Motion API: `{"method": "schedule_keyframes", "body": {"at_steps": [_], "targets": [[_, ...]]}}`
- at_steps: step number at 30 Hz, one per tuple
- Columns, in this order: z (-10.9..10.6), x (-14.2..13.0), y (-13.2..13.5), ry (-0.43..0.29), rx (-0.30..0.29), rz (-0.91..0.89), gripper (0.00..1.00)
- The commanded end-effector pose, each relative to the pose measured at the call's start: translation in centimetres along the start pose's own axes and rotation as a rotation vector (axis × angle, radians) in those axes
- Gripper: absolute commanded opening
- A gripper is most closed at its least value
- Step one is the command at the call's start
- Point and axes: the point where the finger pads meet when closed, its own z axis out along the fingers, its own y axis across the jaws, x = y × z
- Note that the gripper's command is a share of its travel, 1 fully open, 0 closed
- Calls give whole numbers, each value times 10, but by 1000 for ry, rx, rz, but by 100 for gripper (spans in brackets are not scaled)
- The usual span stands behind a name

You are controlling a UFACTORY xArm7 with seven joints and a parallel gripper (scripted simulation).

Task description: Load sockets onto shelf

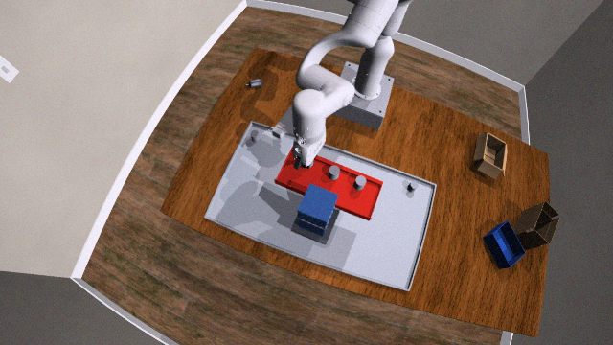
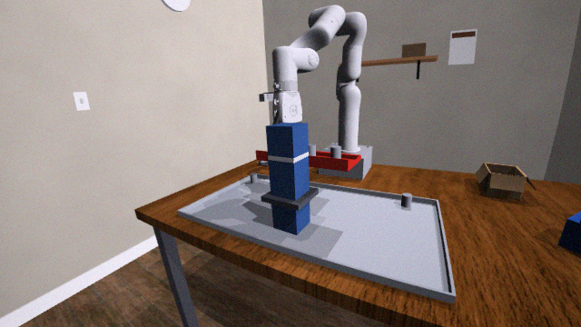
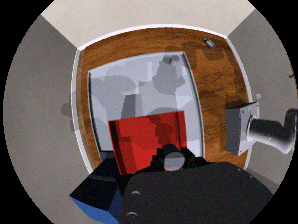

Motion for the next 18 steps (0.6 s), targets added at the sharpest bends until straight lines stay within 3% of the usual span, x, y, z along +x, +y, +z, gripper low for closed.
{"method": "schedule_keyframes", "body": {"at_steps": [1, 18], "targets": [[-1, 0, -1, 1, 4, 0, 0], [3, 0, -1, 1, 4, 0, 0]]}}
